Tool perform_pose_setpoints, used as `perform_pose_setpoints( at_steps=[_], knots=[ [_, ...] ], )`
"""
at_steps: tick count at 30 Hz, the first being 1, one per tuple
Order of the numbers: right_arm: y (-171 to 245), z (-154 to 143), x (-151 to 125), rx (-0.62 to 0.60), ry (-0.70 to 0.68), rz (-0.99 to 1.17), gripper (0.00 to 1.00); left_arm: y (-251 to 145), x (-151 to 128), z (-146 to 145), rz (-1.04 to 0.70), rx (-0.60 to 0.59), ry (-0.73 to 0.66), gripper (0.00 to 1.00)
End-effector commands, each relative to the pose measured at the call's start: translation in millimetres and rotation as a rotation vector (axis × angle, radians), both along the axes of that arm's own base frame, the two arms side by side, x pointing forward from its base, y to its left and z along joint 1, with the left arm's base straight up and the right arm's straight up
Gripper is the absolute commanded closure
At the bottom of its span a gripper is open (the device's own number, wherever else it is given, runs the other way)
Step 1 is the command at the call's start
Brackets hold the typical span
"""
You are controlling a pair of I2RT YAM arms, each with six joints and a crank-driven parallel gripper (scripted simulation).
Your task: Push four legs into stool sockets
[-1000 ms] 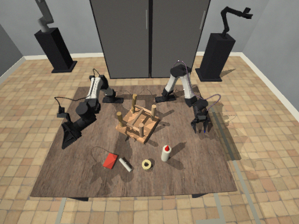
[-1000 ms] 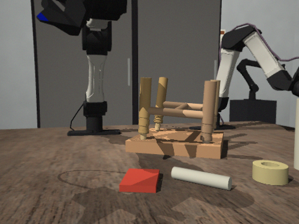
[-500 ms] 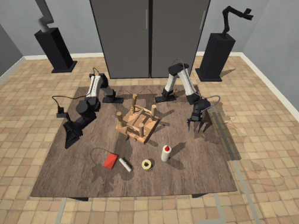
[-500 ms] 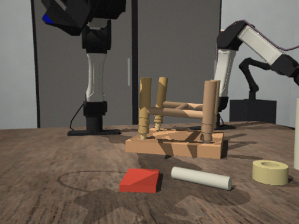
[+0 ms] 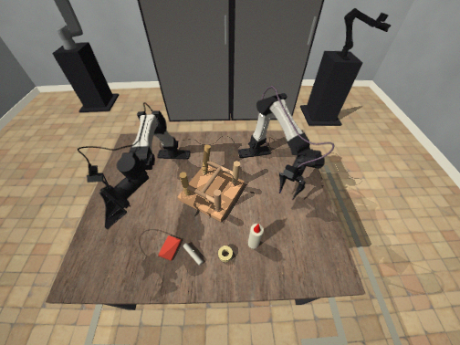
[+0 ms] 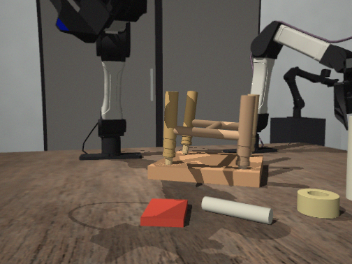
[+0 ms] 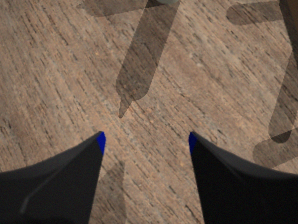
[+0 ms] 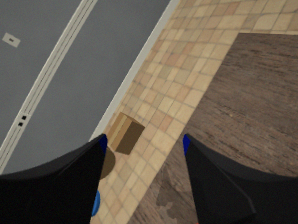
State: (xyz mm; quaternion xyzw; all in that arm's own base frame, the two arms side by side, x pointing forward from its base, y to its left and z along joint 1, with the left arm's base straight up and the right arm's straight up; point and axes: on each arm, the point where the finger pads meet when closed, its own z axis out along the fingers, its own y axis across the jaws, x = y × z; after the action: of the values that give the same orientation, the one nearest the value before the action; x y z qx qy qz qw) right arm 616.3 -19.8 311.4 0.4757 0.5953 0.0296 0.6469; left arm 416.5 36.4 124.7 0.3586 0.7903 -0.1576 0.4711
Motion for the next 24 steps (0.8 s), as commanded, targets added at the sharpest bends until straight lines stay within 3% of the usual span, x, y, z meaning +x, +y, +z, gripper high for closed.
perform_pose_setpoints(
  at_steps=[1,3,4,7,8,17,20,24],
  knots=[
    [2.6,-1.7,-5.0,-0.020,0.033,0.036,0.26,-22.1,-18.3,11.2,-0.130,-0.016,0.048,0.26],
    [4.1,-12.1,-2.1,-0.024,0.054,0.043,0.26,-25.6,-21.0,12.7,-0.149,-0.023,0.054,0.26],
    [2.4,1.8,-7.9,-0.024,0.034,0.045,0.26,-31.6,-25.7,15.6,-0.181,-0.035,0.063,0.26],
    [2.7,-1.7,-7.8,-0.034,0.052,0.063,0.26,-43.3,-37.2,25.9,-0.239,-0.058,0.075,0.26],
    [3.1,-1.8,-8.3,-0.037,0.055,0.068,0.26,-47.9,-42.2,46.6,-0.258,-0.043,0.029,0.26],
    [11.6,-6.0,-12.5,-0.062,0.094,0.129,0.26,-80.3,-73.5,82.0,-0.402,-0.124,0.032,0.26],
    [13.8,-16.5,-9.7,-0.066,0.115,0.137,0.26,-82.6,-75.9,83.0,-0.413,-0.139,0.041,0.26],
    [12.5,-5.5,-15.2,-0.074,0.107,0.152,0.26,-96.1,-89.6,100.2,-0.467,-0.181,0.040,0.26]
  ],
)
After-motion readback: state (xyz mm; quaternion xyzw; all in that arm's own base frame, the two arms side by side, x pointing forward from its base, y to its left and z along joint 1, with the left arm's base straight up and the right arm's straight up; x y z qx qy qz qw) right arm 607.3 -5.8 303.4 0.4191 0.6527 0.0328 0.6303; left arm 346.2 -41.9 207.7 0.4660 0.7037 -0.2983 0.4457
